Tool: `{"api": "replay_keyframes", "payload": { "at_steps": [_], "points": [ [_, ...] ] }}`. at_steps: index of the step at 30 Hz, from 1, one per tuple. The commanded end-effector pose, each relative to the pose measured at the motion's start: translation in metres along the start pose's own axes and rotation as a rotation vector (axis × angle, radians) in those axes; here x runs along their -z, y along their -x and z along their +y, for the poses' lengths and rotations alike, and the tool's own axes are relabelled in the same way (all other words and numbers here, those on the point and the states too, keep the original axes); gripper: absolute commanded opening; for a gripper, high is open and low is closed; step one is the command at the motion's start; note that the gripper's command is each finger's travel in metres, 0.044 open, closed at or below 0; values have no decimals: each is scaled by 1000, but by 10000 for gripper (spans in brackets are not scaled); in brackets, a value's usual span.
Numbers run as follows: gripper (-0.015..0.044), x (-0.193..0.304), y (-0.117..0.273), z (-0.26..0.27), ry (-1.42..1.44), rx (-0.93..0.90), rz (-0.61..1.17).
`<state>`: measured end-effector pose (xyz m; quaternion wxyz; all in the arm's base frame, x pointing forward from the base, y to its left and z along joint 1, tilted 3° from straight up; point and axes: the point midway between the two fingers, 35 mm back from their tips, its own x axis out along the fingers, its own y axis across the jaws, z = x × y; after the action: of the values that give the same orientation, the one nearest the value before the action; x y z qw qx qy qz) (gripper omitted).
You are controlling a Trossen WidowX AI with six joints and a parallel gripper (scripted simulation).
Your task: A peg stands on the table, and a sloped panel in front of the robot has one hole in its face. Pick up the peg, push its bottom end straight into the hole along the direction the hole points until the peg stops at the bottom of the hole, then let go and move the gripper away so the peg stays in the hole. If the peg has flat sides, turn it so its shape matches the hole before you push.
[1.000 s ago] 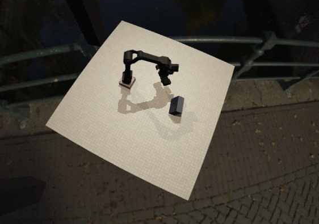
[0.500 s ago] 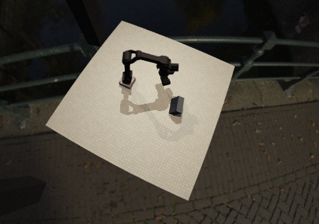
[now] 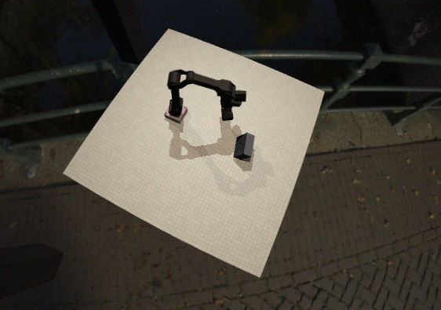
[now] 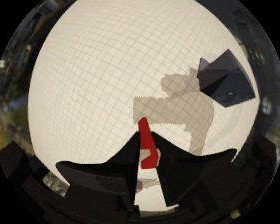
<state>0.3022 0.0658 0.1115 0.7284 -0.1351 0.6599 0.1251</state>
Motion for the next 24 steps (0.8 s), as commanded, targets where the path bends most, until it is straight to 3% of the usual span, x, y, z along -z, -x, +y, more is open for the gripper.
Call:
{"api": "replay_keyframes", "payload": {
  "at_steps": [1, 24],
  "points": [
    [0, 1, -2, -3, -68, -11, -14],
    [0, -1, -8, -17, -366, -53, -91]
  ]
}}
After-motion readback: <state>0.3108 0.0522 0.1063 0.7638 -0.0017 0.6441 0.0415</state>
